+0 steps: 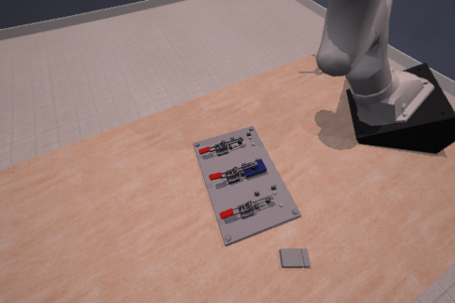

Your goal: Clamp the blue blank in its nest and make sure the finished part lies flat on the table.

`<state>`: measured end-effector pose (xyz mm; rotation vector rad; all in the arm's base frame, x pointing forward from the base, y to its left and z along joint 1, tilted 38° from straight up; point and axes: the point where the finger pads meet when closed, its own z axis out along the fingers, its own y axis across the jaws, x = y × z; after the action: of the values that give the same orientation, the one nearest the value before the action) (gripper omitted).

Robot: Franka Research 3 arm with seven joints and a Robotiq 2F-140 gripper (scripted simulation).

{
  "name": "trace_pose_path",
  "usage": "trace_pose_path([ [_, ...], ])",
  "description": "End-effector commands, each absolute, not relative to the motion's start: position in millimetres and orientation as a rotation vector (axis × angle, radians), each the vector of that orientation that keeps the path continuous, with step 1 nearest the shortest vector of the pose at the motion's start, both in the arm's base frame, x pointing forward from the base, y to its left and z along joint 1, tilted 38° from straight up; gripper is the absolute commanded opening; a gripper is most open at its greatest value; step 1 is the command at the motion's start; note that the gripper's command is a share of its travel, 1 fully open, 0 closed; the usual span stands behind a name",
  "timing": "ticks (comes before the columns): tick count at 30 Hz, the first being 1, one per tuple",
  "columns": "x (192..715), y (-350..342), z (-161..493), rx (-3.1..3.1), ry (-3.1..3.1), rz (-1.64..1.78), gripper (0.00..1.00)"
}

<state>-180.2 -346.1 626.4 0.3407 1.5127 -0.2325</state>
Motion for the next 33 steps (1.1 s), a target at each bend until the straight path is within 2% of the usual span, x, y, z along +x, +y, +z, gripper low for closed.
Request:
trace_pose_path([
  [1,-182,-346,625,0.330,1.519,-0.255,1.00],
  [23,-182,-346,625,0.330,1.519,-0.255,1.00],
  [24,-122,-361,616,0.213,1.638,-0.225,1.00],
  [31,-122,-361,616,0.213,1.638,-0.225,1.00],
  [32,-63,-367,605,0.082,1.750,-0.201,1.00],
  [33,-63,-367,605,0.082,1.750,-0.201,1.00],
])
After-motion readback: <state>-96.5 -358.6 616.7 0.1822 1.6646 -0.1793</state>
